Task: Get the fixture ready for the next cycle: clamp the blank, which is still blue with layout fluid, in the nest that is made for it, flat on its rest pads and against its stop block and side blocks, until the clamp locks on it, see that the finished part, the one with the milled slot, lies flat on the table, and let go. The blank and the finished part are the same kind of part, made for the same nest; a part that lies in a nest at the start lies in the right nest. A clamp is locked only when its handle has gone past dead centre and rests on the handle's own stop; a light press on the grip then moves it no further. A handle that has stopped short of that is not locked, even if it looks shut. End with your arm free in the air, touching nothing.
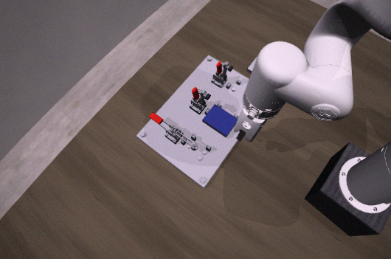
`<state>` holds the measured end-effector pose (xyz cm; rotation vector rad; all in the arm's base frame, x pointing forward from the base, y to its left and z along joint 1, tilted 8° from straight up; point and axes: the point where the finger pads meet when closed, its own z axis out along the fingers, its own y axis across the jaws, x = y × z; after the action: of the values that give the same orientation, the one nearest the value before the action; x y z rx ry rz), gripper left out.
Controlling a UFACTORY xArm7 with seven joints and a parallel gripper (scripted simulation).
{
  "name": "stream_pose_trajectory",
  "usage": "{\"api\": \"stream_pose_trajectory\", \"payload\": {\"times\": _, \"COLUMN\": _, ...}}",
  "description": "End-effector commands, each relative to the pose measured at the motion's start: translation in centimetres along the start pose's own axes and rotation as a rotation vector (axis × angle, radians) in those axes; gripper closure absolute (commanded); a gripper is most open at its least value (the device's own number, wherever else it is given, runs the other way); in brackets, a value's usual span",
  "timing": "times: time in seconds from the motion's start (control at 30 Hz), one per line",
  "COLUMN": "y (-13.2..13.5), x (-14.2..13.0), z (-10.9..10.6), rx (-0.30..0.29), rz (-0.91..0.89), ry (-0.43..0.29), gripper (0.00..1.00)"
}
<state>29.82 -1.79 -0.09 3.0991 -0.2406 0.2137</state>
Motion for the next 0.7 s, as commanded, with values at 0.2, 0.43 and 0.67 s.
{"api": "stream_pose_trajectory", "payload": {"times": 0.2, "y": -0.1, "x": 0.2, "z": 0.0, "rx": 0.001, "rz": 0.000, "ry": 0.002, "gripper": 1.00}}
{"api": "stream_pose_trajectory", "payload": {"times": 0.43, "y": -0.5, "x": 0.7, "z": 0.0, "rx": 0.000, "rz": 0.000, "ry": 0.002, "gripper": 1.00}}
{"api": "stream_pose_trajectory", "payload": {"times": 0.67, "y": -1.1, "x": 1.4, "z": 0.0, "rx": 0.000, "rz": 0.000, "ry": 0.002, "gripper": 1.00}}
